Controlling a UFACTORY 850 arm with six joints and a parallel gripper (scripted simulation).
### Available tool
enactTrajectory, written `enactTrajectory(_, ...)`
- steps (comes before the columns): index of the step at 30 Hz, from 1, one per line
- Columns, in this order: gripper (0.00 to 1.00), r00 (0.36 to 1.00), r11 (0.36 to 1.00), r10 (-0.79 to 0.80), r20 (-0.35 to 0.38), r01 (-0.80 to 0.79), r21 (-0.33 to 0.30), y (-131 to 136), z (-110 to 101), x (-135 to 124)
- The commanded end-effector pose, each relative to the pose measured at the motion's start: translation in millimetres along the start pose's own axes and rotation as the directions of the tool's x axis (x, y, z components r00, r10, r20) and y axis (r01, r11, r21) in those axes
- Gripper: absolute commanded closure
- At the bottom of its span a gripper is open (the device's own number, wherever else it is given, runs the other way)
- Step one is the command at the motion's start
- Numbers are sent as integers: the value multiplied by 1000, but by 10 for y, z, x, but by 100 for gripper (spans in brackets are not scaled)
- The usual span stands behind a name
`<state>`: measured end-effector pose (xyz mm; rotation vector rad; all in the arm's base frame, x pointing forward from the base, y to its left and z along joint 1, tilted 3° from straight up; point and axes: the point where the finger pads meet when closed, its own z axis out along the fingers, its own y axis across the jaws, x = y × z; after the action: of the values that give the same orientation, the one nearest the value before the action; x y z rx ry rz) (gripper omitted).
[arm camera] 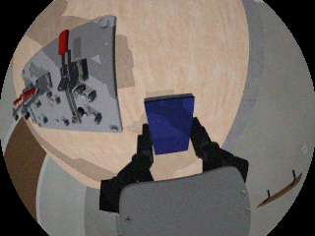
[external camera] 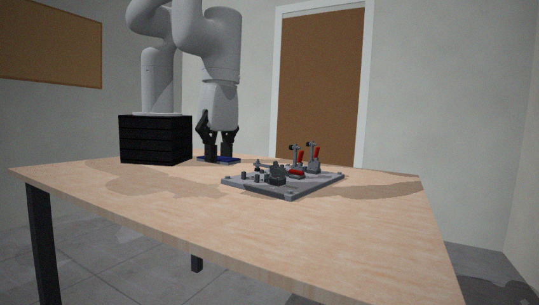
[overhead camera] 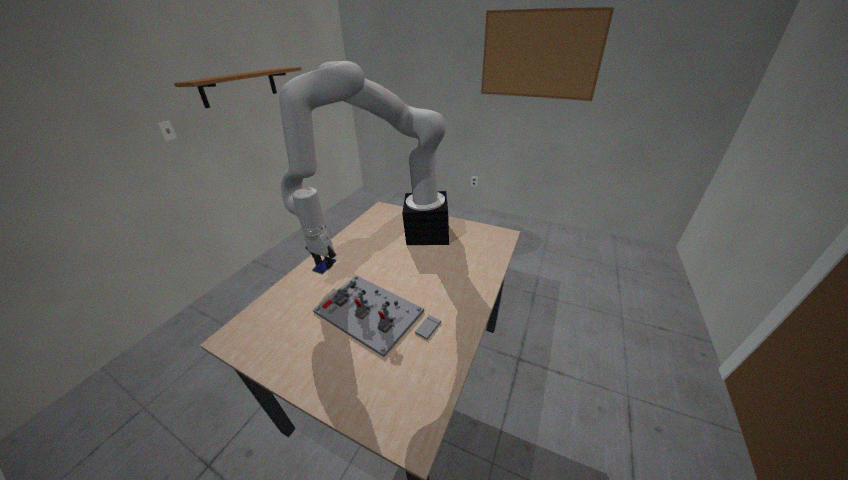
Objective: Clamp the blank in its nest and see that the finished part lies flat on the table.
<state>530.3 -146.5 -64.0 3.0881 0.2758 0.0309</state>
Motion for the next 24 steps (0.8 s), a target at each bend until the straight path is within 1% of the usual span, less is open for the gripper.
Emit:
enactTrajectory(1,100,1000,1000,0,-2,0,0,4,-237,9)
enactTrajectory(4,100,1000,1000,0,-2,0,0,4,-327,9)
enactTrajectory(10,100,1000,1000,0,-2,0,0,4,-378,9)
enactTrajectory(24,100,1000,1000,17,-2,-17,0,4,-383,9)
